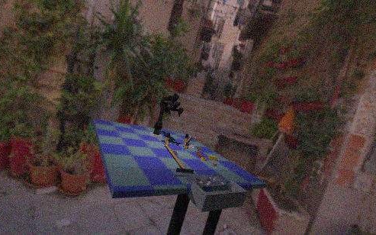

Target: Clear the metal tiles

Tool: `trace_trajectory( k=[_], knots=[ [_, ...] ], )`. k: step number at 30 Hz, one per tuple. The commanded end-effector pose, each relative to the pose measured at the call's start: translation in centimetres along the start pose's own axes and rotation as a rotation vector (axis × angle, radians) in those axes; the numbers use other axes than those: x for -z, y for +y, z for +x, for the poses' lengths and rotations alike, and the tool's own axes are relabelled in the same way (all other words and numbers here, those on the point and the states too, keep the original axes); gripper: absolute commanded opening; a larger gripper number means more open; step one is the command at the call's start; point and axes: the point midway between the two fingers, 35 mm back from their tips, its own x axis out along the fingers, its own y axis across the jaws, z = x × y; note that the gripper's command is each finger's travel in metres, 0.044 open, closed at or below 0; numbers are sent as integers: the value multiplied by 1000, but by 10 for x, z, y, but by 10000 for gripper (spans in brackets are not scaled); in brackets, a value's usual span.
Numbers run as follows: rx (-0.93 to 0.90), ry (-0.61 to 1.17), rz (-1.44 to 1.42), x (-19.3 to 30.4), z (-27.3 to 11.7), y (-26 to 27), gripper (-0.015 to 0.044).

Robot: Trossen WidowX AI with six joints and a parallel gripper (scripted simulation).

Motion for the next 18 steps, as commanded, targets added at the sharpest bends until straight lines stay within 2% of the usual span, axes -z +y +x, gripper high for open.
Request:
trace_trajectory(
  k=[1,18],
  knots=[
    [10,33,10,1,13,-2,440],
    [42,158,34,6,63,-6,440]
  ],
)
